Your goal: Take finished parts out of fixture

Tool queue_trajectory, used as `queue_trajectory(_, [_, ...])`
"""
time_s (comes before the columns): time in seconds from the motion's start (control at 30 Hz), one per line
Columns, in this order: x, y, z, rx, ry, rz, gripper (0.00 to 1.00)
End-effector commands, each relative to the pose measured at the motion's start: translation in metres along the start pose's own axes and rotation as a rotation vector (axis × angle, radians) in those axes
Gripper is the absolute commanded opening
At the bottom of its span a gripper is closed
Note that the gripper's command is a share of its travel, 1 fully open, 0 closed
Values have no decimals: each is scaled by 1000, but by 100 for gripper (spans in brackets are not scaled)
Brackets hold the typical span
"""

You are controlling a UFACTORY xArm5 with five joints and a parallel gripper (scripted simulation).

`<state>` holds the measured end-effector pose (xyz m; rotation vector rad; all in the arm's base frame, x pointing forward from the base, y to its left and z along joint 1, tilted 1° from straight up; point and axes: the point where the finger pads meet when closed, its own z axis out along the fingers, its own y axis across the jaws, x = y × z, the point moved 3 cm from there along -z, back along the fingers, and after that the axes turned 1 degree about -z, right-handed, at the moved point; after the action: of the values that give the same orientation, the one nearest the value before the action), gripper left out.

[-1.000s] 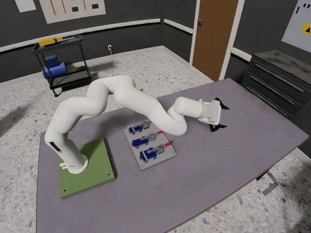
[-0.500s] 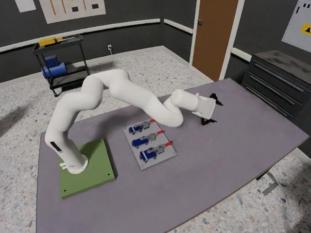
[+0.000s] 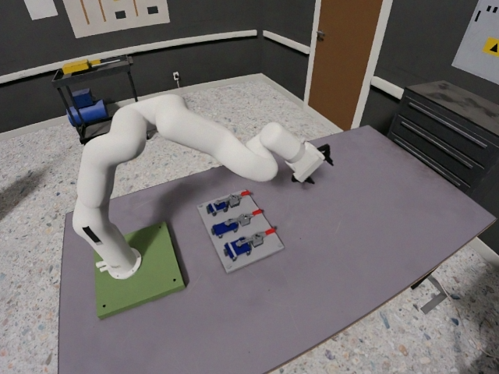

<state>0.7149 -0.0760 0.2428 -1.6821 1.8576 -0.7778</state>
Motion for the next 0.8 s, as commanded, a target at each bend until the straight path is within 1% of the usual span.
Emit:
queue_trajectory(0.0, [-27,16,-17,-79,-19,155,100])
queue_trajectory(0.03, [-27,16,-17,-79,-19,155,100])
queue_trajectory(0.07, [-38,25,-24,-117,-23,224,100])
queue_trajectory(0.1, [-38,25,-24,-117,-23,224,100])
queue_trajectory(0.13, [-50,35,-31,-157,-23,292,100])
queue_trajectory(0.17, [-50,35,-31,-157,-23,292,100])
queue_trajectory(0.2, [-61,46,-39,-197,-19,361,100])
queue_trajectory(0.27, [-61,46,-39,-197,-19,361,100])
queue_trajectory(0.3, [-72,56,-47,-237,-11,429,100])
queue_trajectory(0.33, [-72,56,-47,-237,-11,429,100])
queue_trajectory(0.37, [-82,68,-55,-276,1,496,100])
queue_trajectory(0.4, [-82,68,-55,-276,1,496,100])
queue_trajectory(0.43, [-92,79,-64,-315,16,562,100])
queue_trajectory(0.53, [-92,79,-64,-315,16,562,100])
queue_trajectory(0.6, [-109,103,-82,-390,57,690,100])
queue_trajectory(0.67, [-109,103,-82,-390,57,690,100])
queue_trajectory(0.7, [-117,115,-92,-424,83,750,100])
queue_trajectory(0.73, [-117,115,-92,-424,83,750,100])
queue_trajectory(0.77, [-124,126,-101,-456,111,809,100])
